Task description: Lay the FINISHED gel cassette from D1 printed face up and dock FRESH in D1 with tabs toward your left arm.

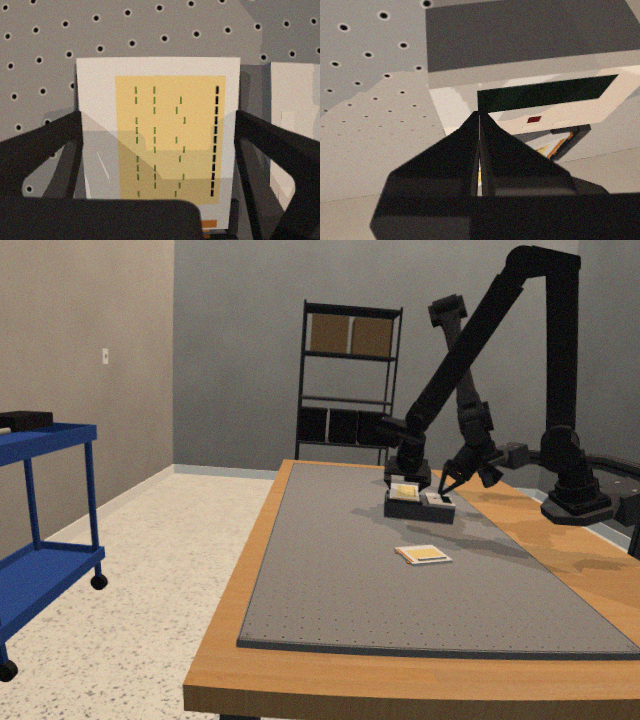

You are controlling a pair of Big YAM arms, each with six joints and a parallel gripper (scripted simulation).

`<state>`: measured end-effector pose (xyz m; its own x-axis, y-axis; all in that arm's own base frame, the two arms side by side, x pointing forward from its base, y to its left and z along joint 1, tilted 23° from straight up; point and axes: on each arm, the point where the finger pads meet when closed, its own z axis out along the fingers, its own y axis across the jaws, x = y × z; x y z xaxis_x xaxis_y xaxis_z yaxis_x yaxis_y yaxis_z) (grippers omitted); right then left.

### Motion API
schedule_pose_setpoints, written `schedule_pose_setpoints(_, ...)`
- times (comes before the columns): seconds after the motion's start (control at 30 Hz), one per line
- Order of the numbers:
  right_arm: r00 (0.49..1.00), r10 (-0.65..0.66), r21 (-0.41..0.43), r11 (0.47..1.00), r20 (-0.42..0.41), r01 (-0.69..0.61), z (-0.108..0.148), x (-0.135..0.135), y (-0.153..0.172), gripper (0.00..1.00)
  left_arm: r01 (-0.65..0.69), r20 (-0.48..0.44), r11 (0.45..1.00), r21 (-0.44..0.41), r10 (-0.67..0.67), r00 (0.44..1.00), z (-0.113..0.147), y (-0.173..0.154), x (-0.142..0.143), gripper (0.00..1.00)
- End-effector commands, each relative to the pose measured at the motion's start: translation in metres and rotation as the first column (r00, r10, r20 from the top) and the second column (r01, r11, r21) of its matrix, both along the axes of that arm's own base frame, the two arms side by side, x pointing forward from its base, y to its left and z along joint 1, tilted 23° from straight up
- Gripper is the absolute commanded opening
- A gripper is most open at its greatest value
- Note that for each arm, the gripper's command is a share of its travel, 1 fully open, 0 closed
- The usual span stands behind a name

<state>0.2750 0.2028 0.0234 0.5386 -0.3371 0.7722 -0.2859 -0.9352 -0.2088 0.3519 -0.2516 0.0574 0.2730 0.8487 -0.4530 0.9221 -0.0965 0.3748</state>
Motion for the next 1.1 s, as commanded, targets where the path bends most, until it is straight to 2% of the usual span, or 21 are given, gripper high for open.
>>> schedule_pose_setpoints(0.0,0.994,-0.007,-0.097,0.995,-0.113,-0.004,-0.0518,-0.0191,-0.0317,0.0,0.024,0.026,1.0,-0.019,-0.024,0.999,0.0127,-0.0111,-0.0013,0.0)
schedule_pose_setpoints(1.07,0.994,-0.007,-0.097,0.995,-0.113,-0.004,-0.0518,-0.0191,-0.0317,0.0,0.025,0.027,1.0,-0.011,-0.025,0.999,0.0143,-0.0155,-0.0021,0.0)
